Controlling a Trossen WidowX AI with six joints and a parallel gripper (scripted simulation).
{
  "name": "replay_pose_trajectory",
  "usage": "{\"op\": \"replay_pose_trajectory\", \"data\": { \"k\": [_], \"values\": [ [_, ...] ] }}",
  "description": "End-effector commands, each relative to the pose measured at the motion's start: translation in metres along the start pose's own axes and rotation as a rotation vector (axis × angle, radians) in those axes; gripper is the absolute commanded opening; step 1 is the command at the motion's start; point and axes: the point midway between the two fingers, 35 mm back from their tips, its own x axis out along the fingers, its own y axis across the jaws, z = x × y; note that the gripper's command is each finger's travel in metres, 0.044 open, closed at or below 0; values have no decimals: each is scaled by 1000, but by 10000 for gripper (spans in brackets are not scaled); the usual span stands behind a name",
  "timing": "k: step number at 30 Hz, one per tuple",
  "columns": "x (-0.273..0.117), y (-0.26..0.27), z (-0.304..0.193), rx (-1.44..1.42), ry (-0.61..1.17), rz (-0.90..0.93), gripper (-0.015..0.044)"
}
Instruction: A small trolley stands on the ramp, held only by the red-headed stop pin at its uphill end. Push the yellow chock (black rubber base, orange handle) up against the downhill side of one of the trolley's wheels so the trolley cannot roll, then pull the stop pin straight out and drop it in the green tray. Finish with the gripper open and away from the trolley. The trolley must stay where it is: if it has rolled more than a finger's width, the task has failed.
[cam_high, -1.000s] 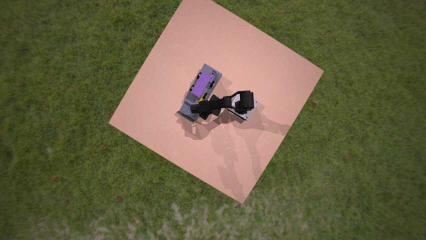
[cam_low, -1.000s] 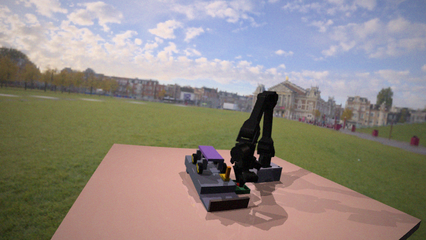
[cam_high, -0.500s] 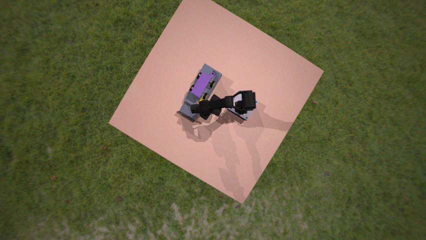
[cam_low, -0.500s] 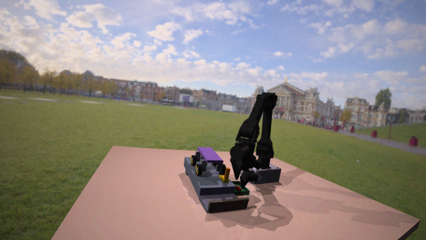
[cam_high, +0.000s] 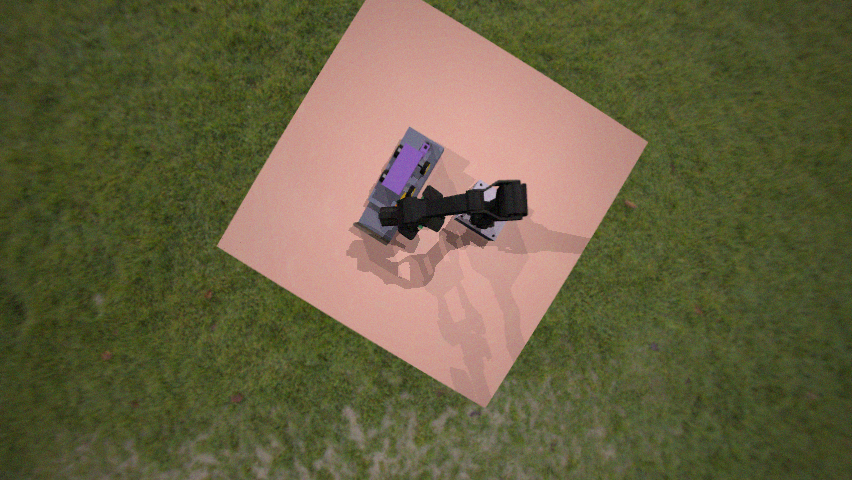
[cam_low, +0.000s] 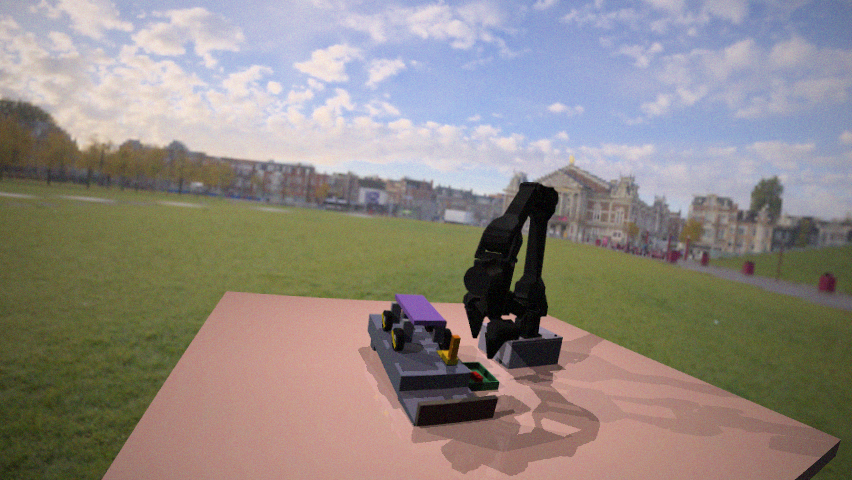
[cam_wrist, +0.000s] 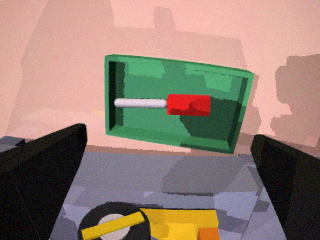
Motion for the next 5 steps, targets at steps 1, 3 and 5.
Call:
{"op": "replay_pose_trajectory", "data": {
  "k": [1,3,5],
  "values": [
    [-14,0,-3,5,9,-8,440],
    [-21,1,-4,5,9,-8,440],
    [-27,1,-5,5,9,-8,440]
  ]
}}
